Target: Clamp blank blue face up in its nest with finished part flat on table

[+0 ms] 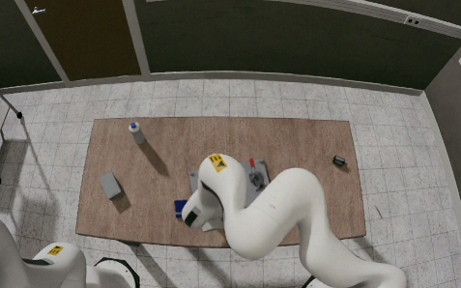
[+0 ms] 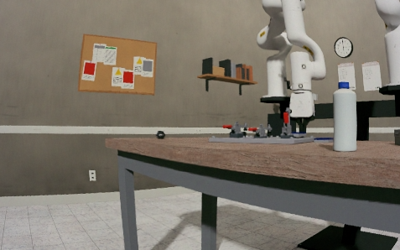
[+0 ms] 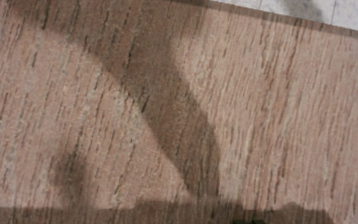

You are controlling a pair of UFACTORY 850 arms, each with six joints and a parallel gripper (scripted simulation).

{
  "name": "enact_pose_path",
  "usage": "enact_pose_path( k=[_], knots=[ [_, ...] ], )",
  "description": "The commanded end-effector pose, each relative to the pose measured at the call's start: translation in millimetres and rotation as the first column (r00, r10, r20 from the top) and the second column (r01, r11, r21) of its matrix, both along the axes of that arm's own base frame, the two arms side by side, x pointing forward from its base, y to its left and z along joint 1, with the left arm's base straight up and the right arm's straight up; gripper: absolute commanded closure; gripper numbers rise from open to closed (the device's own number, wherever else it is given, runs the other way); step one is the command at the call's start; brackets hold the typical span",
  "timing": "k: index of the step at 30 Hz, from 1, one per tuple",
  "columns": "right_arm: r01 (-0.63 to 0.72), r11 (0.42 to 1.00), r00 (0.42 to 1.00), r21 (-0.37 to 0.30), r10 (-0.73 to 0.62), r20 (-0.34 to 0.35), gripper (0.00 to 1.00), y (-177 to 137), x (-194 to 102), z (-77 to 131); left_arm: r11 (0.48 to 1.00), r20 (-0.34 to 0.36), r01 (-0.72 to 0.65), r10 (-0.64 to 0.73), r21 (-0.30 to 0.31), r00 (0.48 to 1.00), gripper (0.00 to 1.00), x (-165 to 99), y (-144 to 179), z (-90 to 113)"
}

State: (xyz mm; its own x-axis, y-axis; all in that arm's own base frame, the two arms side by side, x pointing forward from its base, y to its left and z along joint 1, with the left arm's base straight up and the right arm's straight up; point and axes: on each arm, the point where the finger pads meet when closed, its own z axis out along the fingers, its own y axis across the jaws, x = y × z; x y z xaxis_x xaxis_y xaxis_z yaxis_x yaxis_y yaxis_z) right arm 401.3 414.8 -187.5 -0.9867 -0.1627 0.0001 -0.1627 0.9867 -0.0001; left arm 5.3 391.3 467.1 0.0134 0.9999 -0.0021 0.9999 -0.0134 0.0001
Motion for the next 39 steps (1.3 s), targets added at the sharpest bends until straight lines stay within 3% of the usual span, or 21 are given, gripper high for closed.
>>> enact_pose_path(
  k=[1,39],
  knots=[
    [0.0,1.0,1.0,0.001,0.0,0.001,1.0,0.8,0.7,0.6,1.0,0.0,0.0,0.0,0.002,1.0,0.0,0.0,0.4,0.9],
    [0.0,1.0,1.0,0.001,0.0,0.001,1.0,1.4,4.7,0.7,1.0,0.0,0.0,0.0,0.002,1.0,0.0,0.0,0.4,0.9]
  ],
)
